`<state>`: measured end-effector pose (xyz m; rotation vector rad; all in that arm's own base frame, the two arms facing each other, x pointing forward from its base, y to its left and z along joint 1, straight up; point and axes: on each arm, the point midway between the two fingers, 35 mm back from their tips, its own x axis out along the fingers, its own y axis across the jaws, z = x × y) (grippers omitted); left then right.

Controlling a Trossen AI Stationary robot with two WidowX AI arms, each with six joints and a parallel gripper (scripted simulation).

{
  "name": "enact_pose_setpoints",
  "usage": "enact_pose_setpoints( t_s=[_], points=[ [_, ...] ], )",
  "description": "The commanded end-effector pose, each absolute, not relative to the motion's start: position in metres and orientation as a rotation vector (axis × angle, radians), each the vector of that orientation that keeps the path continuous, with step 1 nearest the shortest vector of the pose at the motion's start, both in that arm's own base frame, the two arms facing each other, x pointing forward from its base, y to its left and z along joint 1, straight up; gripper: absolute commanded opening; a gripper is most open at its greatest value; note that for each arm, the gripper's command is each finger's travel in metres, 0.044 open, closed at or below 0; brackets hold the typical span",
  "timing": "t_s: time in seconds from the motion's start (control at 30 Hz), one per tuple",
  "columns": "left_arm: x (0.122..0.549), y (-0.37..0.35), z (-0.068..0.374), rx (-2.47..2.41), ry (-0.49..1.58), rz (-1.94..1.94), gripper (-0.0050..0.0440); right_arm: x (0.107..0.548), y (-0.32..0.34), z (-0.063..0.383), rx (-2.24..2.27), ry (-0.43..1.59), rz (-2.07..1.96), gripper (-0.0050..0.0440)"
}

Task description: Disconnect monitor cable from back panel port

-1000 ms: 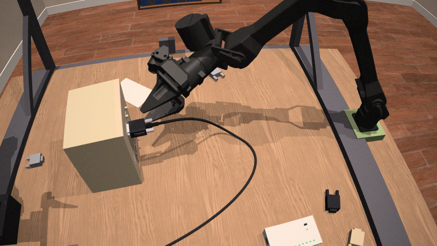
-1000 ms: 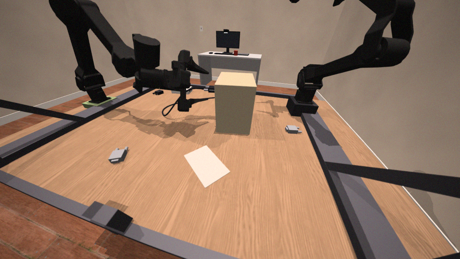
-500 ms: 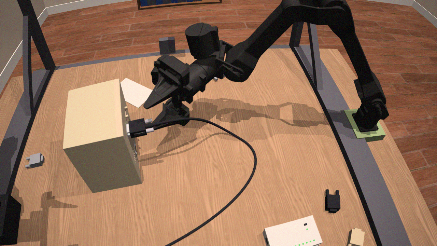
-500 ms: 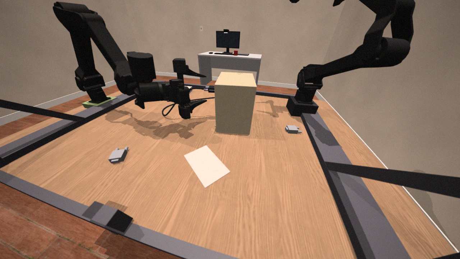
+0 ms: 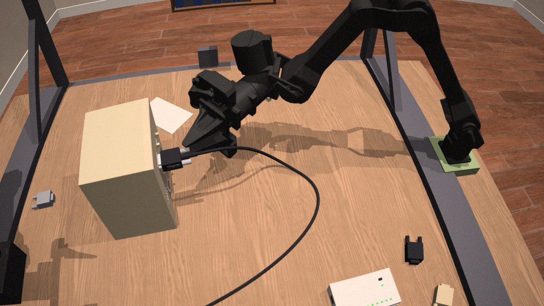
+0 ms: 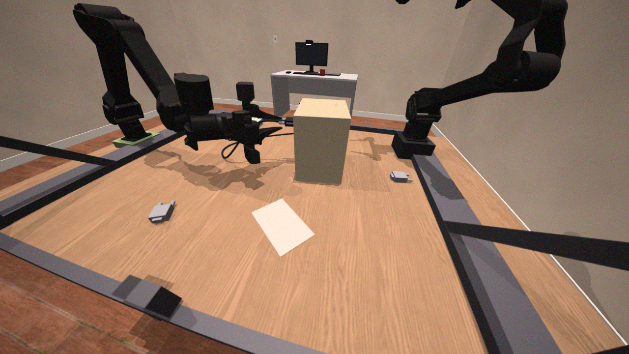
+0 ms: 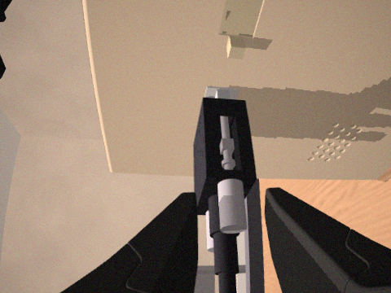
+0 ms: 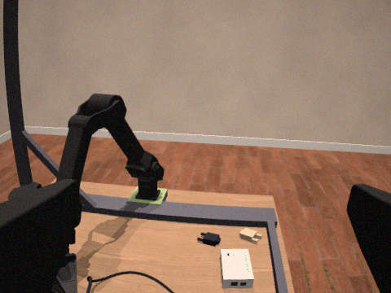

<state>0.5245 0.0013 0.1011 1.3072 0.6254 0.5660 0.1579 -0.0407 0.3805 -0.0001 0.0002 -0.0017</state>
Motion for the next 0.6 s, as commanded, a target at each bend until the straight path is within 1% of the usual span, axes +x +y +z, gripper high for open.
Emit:
enact_pose_setpoints(
  t_s=[0.0, 0.03, 0.57],
  points=[
    [0.5255, 0.0010, 0.1126, 1.295, 0.607, 0.582, 0.0008, 0.1576, -0.0395, 0.3832, -0.005, -0.001, 0.000, 0.0440],
    [0.5255, 0.0010, 0.1126, 1.295, 0.607, 0.582, 0.0000, 0.1576, -0.0395, 0.3832, -0.005, -0.001, 0.000, 0.0440],
    [0.5252, 0.0013, 0.1141, 1.226, 0.611, 0.563, 0.0000, 0.1576, -0.0395, 0.3832, -0.005, -0.001, 0.000, 0.0440]
  ],
)
